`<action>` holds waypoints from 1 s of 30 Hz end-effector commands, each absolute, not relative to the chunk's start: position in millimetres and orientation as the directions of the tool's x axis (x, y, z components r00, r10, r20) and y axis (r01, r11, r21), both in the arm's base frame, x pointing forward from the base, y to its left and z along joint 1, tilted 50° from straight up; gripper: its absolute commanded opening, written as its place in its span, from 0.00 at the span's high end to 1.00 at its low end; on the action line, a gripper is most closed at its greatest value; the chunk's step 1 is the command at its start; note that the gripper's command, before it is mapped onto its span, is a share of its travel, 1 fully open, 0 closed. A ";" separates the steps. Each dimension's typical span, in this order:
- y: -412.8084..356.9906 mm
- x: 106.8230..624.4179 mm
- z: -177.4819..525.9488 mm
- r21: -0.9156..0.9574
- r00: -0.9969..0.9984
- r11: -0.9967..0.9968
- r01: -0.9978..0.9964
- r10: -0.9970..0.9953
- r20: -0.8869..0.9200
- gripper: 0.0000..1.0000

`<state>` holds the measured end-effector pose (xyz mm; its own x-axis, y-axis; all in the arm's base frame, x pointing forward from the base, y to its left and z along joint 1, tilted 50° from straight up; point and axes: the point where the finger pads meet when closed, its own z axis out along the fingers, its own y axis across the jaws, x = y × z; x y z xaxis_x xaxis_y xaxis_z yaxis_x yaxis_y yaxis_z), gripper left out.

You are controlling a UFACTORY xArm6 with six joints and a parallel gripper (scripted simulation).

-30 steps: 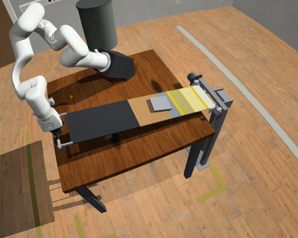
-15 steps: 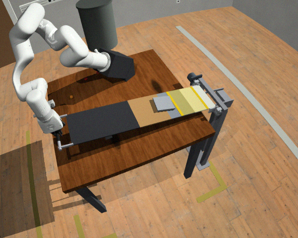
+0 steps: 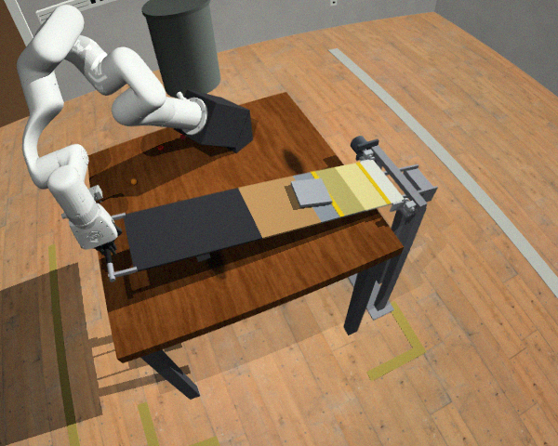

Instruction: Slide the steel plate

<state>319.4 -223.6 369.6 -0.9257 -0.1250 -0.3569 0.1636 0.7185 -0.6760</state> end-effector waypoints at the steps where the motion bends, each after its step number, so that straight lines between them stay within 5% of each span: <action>1: -224.1 320.0 370.8 -0.676 -0.925 0.718 0.165 -0.126 -0.360 1.00; 30: -230.5 322.6 366.5 -0.676 -0.925 0.718 0.165 -0.126 -0.360 1.00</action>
<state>321.8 -229.6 365.6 -0.9258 -0.1248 -0.3569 0.1637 0.7185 -0.6760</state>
